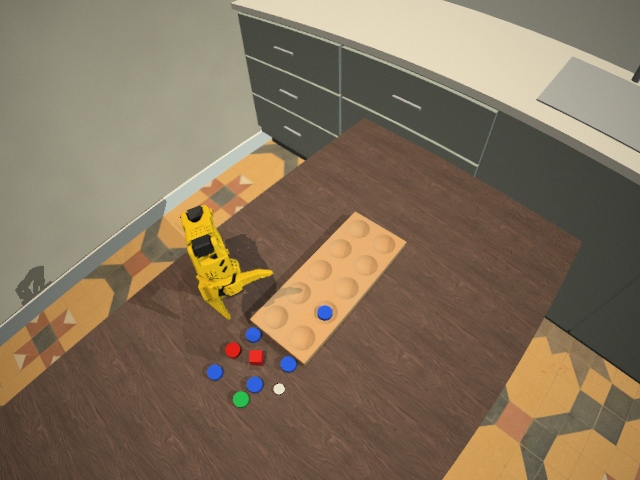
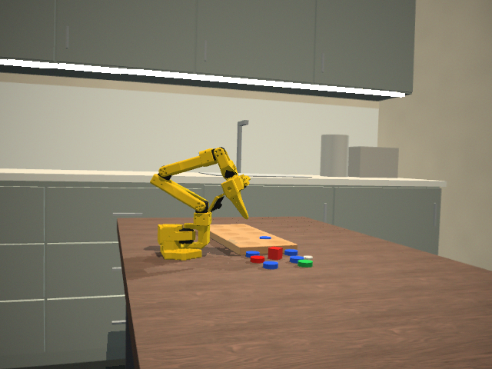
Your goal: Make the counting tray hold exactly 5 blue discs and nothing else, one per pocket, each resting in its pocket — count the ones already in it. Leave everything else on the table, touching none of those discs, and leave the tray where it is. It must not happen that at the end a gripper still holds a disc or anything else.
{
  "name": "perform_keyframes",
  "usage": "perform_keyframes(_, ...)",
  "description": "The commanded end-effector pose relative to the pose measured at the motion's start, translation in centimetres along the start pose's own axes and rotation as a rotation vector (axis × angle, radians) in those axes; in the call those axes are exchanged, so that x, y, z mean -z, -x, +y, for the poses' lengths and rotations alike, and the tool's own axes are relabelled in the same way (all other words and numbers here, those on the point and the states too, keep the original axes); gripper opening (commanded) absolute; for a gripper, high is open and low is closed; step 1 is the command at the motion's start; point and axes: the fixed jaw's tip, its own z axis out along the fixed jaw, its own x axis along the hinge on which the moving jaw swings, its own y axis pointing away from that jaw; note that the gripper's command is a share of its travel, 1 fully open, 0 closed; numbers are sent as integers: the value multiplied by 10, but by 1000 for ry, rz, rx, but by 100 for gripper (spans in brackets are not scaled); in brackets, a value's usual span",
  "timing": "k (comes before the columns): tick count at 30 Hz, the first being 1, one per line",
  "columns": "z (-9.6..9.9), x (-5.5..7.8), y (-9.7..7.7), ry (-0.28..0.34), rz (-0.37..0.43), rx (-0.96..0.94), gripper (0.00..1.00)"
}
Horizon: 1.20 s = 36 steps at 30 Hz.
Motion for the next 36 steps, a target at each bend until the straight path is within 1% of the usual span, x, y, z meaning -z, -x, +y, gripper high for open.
perform_keyframes(1, -43, 35, 64, -49, -152, -230, 100)
perform_keyframes(20, -42, 34, 65, -46, -150, -231, 100)
perform_keyframes(30, -41, 31, 68, -27, -140, -240, 100)
perform_keyframes(36, -38, 28, 72, -3, -126, -249, 100)
